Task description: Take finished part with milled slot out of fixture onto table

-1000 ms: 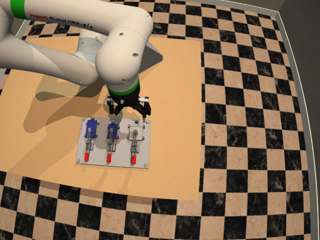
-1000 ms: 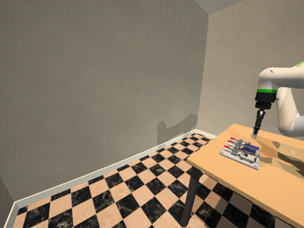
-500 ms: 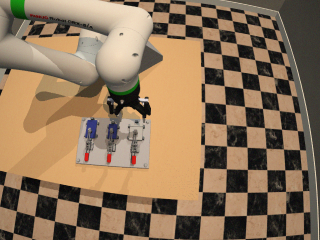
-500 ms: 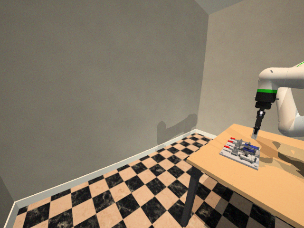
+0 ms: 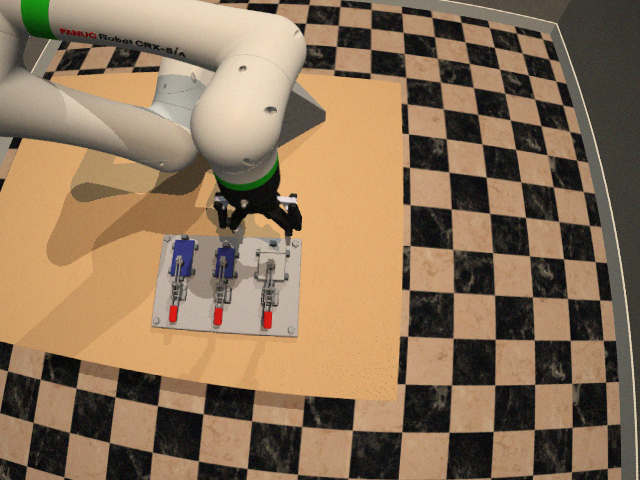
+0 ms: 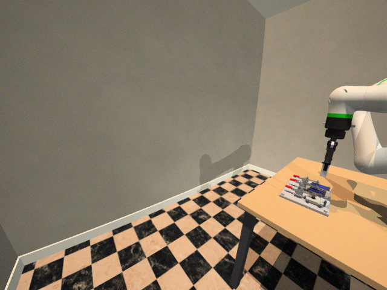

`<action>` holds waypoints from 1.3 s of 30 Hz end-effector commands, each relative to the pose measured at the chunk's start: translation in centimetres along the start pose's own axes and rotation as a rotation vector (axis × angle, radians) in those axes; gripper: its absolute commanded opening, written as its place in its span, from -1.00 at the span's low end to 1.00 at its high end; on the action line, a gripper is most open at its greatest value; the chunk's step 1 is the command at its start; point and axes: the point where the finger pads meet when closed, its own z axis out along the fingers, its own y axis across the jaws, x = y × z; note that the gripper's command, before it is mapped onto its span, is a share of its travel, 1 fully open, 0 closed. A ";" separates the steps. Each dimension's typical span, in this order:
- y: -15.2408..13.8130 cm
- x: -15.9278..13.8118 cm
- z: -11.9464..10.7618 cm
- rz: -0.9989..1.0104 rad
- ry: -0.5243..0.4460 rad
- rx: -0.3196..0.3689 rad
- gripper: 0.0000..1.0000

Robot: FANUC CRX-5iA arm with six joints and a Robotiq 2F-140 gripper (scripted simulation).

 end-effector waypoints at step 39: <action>0.0 0.0 0.0 0.000 0.000 0.000 -0.44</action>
